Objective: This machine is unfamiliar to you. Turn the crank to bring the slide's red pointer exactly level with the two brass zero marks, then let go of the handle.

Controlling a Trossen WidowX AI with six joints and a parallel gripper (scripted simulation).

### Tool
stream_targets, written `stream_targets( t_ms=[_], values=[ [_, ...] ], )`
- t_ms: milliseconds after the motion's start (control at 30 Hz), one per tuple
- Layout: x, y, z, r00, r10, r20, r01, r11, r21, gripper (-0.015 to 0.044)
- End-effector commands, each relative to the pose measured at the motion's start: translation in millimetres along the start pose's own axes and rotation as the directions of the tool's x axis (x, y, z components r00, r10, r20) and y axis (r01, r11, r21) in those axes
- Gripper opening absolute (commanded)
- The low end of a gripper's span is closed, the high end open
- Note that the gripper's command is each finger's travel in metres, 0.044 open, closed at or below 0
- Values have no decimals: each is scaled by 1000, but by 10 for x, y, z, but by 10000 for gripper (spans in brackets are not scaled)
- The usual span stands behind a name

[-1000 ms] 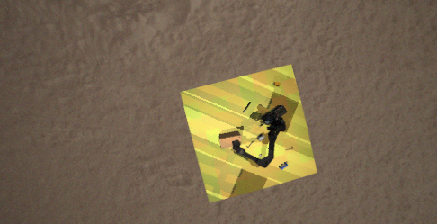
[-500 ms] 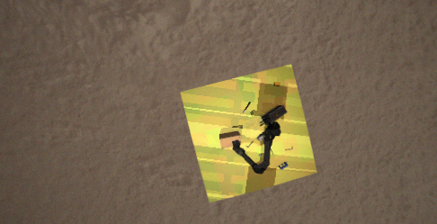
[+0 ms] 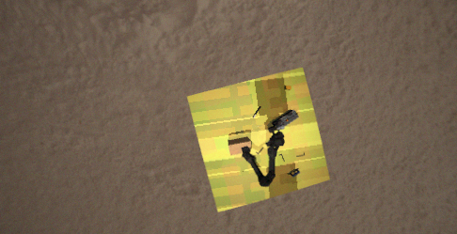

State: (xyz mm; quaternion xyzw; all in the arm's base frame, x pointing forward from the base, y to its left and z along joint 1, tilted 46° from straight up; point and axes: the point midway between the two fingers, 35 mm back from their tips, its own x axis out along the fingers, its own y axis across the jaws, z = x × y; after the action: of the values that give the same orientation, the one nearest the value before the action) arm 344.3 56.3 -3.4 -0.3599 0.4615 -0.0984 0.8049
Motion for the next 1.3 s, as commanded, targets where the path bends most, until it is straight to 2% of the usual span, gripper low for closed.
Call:
stream_targets(
  t_ms=[0, 633, 1267],
  values=[
    [38, 15, -68, 1000, 9, 0, -9, 1000, 4, 440],
    [654, 14, -692, 1000, 6, -1, -6, 1000, 2, 440],
    [854, 12, -886, 1000, 6, -2, -6, 1000, 1, 440]
  ],
)
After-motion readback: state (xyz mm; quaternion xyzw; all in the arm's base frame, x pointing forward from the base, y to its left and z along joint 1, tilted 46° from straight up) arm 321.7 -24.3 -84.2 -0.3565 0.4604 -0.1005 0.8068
